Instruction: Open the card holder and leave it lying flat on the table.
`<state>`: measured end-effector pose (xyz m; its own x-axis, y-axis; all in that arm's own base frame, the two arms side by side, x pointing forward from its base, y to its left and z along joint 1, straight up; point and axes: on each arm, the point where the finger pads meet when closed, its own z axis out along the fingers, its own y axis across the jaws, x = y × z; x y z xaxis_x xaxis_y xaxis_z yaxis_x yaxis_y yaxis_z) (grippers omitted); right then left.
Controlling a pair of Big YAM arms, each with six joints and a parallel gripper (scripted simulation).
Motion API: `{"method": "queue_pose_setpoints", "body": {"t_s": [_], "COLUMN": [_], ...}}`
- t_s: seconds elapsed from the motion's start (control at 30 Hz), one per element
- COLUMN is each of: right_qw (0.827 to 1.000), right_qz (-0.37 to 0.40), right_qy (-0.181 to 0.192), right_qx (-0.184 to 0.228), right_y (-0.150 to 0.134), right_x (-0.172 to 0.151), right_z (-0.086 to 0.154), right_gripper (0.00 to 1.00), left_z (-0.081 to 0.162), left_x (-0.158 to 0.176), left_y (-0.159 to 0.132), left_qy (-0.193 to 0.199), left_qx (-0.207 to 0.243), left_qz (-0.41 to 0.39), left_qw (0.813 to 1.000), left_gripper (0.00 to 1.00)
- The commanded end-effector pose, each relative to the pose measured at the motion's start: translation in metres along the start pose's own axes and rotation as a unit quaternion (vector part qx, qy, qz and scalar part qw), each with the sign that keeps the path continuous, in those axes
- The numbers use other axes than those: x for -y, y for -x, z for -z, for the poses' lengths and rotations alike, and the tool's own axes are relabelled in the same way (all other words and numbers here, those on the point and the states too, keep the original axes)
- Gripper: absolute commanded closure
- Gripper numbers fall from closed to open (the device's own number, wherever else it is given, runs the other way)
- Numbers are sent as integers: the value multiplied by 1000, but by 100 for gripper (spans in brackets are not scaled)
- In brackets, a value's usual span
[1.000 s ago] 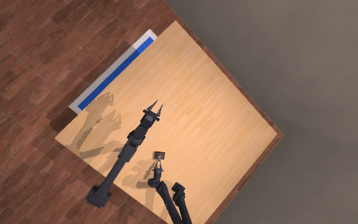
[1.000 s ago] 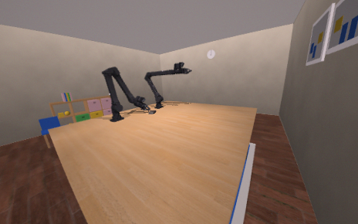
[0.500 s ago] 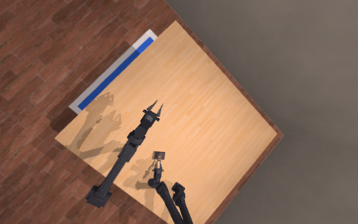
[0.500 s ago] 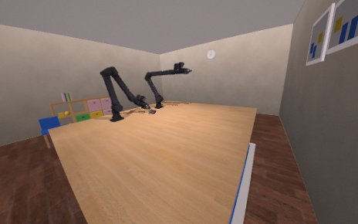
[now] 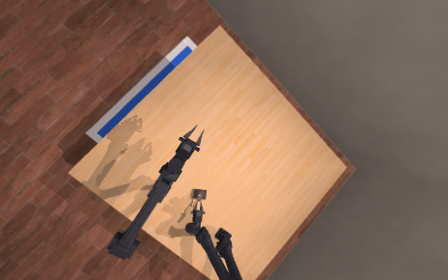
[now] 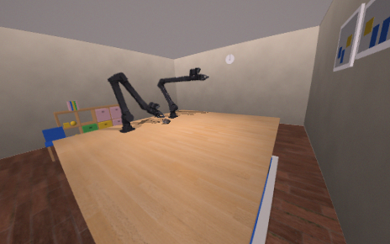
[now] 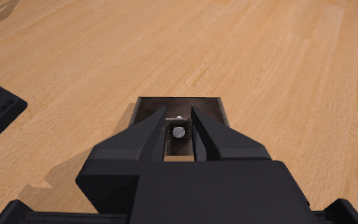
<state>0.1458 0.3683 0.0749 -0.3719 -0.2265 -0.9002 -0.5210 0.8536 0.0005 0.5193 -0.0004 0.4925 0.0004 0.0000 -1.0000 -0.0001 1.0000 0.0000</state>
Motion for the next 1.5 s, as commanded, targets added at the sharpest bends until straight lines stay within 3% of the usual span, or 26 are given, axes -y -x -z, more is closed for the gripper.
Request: {"method": "queue_pose_setpoints", "body": {"t_s": [0.0,1.47], "right_qw": [1000,1000], "right_qz": [-13,-16], "right_qy": [5,7], "right_qx": [15,21], "right_y": [31,78], "right_x": [-13,-12], "right_z": [-3,-20], "right_gripper": [79,79], "left_z": [2,2], "left_x": [4,4], "left_y": [-4,-4], "left_qy": [-3,-3], "left_qx": [-2,-2], "left_qz": [-5,-5], "left_qw": [1000,1000], "left_gripper": [64,64]}}
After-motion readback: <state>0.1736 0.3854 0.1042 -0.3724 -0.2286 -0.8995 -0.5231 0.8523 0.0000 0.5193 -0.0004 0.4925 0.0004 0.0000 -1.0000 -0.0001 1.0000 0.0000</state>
